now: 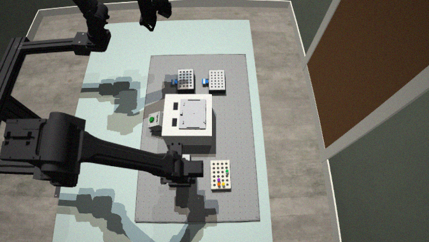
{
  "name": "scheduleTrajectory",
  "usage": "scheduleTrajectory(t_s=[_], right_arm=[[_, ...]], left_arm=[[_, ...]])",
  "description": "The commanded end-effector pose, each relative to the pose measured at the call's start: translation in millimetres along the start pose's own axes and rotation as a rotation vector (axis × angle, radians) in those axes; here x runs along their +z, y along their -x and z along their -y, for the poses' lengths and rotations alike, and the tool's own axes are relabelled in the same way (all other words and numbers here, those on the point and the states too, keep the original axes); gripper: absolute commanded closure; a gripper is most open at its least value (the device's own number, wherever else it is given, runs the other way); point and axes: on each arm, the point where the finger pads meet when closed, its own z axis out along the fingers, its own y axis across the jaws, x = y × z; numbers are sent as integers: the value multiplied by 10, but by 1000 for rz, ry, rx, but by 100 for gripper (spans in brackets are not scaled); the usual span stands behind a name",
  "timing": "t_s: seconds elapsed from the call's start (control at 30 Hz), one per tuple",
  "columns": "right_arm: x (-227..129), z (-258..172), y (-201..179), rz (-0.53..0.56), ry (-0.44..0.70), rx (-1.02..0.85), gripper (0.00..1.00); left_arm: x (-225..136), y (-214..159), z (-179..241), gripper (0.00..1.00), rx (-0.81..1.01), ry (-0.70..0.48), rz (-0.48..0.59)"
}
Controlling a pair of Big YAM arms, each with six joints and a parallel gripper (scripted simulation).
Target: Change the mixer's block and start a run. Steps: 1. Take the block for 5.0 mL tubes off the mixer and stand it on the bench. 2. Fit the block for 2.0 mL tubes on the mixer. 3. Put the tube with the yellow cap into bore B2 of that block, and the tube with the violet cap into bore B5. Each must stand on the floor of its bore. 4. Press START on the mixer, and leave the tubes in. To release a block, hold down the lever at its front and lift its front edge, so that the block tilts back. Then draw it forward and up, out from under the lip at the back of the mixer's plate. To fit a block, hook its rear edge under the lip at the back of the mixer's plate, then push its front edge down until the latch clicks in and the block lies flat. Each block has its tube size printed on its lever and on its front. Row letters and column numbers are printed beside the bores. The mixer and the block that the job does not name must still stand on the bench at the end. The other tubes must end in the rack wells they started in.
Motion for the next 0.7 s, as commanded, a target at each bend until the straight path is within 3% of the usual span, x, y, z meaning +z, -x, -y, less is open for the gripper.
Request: scheduleTrajectory(t_s=[0.0, 0.3, 0.67], right_arm=[[-179, 223, 15, 13, -53, 2, 100], [-14, 394, 75, 15, -82, -5, 100], [146, 258, -21, 16, -70, -2, 100]], left_arm=[[-151, 261, 12, 100, 24, -1, 58], [-173, 295, 7, 100, 23, 0, 66], [-127, 227, 15, 100, 25, -1, 52]])
